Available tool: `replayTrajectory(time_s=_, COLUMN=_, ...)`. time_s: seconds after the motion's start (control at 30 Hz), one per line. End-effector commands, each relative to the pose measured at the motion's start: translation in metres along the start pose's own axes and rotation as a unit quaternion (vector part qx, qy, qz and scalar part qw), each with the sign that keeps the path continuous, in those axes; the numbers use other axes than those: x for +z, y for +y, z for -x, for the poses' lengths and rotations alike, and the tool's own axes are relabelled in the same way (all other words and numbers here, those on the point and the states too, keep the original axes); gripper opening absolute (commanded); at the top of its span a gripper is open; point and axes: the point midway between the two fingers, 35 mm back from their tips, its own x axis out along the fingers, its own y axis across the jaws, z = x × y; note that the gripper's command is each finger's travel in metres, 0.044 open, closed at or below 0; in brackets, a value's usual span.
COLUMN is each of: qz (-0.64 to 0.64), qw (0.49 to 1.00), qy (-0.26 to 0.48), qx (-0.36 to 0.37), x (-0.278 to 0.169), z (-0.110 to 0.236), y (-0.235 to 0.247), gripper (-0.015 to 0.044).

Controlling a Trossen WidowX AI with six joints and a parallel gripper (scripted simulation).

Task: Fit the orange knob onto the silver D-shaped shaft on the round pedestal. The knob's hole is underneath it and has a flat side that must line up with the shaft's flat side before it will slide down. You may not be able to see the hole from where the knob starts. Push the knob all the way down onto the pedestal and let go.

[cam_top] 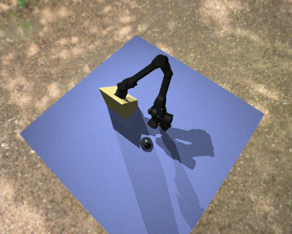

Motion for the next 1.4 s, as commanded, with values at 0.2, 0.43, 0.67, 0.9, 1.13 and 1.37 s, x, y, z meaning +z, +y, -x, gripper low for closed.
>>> replayTrajectory(time_s=0.2, qz=0.0, qw=0.998, qy=0.069, qx=0.0, x=0.01, z=0.004, y=-0.001, gripper=0.018)
replayTrajectory(time_s=0.43, qz=-0.001, qw=0.993, qy=0.117, qx=0.0, x=0.016, z=0.005, y=-0.001, gripper=0.018)
replayTrajectory(time_s=0.67, qz=-0.001, qw=0.986, qy=0.165, qx=0.001, x=0.022, z=0.006, y=-0.001, gripper=0.018)
replayTrajectory(time_s=0.9, qz=-0.001, qw=0.98, qy=0.201, qx=0.002, x=0.027, z=0.006, y=0.0, gripper=0.018)
replayTrajectory(time_s=1.13, qz=0.002, qw=0.975, qy=0.223, qx=0.002, x=0.031, z=0.007, y=-0.001, gripper=0.018)
replayTrajectory(time_s=1.37, qz=0.003, qw=0.974, qy=0.228, qx=0.003, x=0.036, z=0.009, y=-0.002, gripper=0.018)
